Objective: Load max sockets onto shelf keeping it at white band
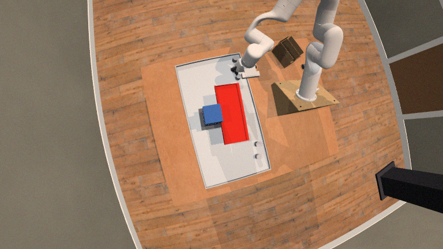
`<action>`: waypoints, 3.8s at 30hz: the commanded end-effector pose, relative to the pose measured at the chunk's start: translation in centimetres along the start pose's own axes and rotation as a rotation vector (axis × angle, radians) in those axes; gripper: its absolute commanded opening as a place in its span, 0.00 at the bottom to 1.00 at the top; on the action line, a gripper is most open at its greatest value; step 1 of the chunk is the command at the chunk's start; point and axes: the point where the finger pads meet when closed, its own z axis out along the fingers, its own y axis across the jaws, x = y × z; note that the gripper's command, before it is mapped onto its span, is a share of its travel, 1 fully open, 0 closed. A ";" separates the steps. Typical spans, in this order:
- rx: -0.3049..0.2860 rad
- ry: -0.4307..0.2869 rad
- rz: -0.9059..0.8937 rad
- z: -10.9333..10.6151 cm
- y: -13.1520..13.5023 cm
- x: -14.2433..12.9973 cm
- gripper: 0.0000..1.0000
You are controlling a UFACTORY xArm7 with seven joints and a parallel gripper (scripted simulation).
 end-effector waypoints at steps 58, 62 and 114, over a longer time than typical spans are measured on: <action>-0.003 0.000 0.000 7.7 0.3 0.0 0.61; -0.003 0.000 0.000 7.7 0.3 0.0 0.61; -0.003 0.000 0.000 8.0 0.3 0.1 0.00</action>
